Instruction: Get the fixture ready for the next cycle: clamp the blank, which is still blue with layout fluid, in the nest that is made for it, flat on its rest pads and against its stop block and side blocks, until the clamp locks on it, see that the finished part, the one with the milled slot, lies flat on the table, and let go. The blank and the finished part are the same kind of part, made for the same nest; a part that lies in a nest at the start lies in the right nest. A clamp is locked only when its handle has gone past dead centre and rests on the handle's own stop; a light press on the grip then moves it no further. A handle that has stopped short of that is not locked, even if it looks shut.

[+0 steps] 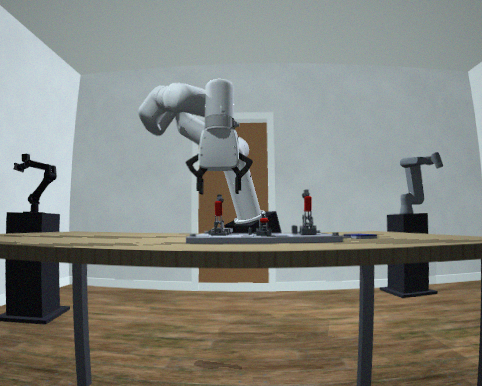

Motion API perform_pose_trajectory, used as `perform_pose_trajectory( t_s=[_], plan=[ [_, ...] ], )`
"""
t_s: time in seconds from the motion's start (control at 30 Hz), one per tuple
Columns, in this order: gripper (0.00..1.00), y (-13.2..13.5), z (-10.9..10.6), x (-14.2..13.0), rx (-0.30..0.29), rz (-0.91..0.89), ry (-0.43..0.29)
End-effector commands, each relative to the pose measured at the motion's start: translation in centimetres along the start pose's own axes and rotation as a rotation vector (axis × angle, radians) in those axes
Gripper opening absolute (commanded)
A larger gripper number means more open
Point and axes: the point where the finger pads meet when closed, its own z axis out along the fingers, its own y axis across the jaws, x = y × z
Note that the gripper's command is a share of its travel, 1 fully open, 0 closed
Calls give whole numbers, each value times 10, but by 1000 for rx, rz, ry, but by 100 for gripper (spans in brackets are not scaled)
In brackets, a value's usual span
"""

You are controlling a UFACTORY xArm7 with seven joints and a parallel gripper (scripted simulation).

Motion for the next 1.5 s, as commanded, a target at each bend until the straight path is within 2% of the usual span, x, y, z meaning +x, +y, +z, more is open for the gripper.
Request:
perform_pose_trajectory(
  t_s=[0.0, 0.4, 0.67, 0.8, 1.13, 1.27, 1.47],
  plan=[
    [99, 0, -1, 1, 0, 0, 3],
    [99, 0, -1, -21, 0, 0, 3],
    [99, 0, 0, -66, 0, 0, 3],
    [99, 0, 0, -80, 0, 0, 3],
    [99, 0, 1, -85, 0, 0, 3],
    [99, 0, 11, -85, 0, 0, 3],
    [99, 0, 40, -84, 0, 0, 3]
  ],
)
